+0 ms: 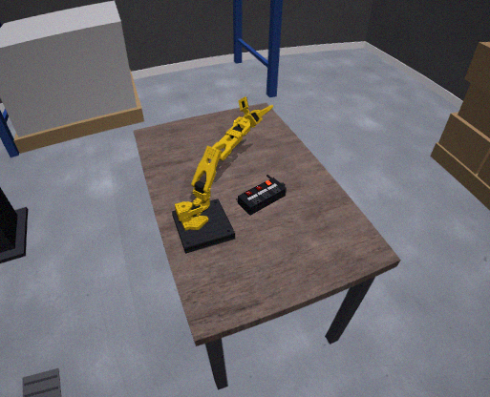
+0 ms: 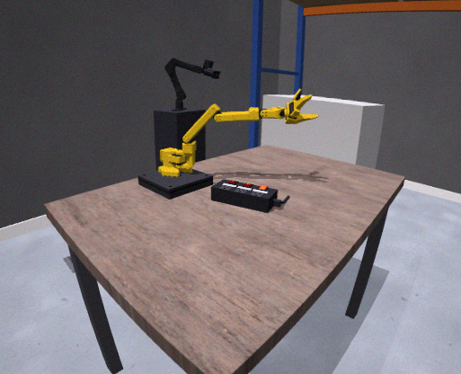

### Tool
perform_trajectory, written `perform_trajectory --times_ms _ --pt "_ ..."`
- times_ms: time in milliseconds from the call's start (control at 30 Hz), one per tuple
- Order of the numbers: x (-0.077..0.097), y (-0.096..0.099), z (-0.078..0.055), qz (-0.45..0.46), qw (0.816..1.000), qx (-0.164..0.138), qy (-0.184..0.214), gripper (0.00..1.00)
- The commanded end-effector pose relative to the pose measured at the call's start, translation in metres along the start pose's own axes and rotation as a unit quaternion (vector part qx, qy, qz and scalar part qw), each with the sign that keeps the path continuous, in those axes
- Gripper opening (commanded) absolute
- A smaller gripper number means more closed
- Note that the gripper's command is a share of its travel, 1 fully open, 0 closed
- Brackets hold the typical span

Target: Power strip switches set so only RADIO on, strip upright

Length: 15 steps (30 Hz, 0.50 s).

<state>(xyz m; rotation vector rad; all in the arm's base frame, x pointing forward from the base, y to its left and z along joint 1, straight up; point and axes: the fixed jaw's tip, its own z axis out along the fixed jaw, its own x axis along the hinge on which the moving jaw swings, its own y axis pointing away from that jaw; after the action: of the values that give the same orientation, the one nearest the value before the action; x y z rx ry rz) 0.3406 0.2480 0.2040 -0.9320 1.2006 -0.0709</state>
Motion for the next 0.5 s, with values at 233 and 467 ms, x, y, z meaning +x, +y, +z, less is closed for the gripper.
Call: perform_trajectory --times_ms 233,467 --pt "0.013 -0.012 -0.004 0.052 0.998 -0.004 0.041 0.00" --pt "0.035 -0.024 -0.012 0.126 0.987 -0.005 0.102 0.00"
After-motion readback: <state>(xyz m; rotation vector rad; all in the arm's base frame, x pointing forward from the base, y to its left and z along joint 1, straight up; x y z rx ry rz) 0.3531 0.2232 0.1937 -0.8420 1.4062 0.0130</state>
